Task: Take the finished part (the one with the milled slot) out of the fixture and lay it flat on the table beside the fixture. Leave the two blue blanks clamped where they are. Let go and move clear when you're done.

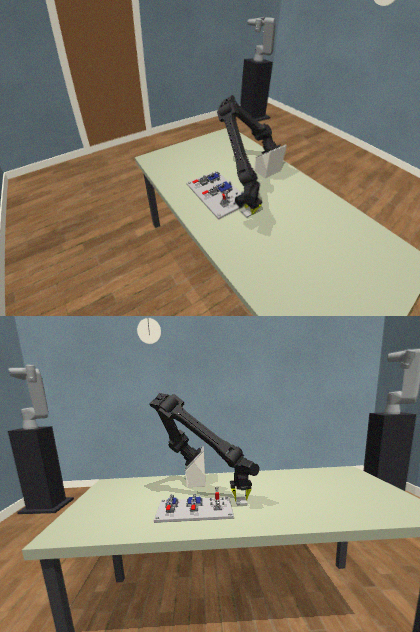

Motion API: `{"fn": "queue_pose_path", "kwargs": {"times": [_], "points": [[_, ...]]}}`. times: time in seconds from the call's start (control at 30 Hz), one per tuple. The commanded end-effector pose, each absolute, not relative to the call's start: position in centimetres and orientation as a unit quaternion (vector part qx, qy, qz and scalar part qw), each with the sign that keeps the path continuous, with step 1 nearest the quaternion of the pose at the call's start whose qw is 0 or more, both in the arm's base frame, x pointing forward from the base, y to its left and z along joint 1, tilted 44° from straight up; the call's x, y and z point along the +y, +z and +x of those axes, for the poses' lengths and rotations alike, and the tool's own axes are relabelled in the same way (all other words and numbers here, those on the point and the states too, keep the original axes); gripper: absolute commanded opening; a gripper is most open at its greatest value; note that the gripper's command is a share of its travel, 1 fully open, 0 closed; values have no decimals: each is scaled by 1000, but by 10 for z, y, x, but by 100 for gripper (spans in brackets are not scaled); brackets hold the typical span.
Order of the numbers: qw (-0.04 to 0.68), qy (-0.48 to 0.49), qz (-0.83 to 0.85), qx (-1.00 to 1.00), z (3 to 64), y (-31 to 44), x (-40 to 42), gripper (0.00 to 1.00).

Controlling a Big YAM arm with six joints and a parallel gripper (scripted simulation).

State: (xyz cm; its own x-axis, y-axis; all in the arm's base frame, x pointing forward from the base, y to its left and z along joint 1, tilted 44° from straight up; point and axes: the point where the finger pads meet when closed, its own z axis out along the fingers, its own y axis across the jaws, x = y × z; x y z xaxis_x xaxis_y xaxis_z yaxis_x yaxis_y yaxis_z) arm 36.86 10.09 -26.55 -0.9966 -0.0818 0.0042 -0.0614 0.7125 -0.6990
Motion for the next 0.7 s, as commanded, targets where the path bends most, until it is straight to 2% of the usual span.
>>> {"fn": "queue_pose_path", "kwargs": {"times": [0.0,0.67], "points": [[9,-379,-36,924,368,-272,93,0],[9,-379,-38,925,368,-275,91,0]]}}
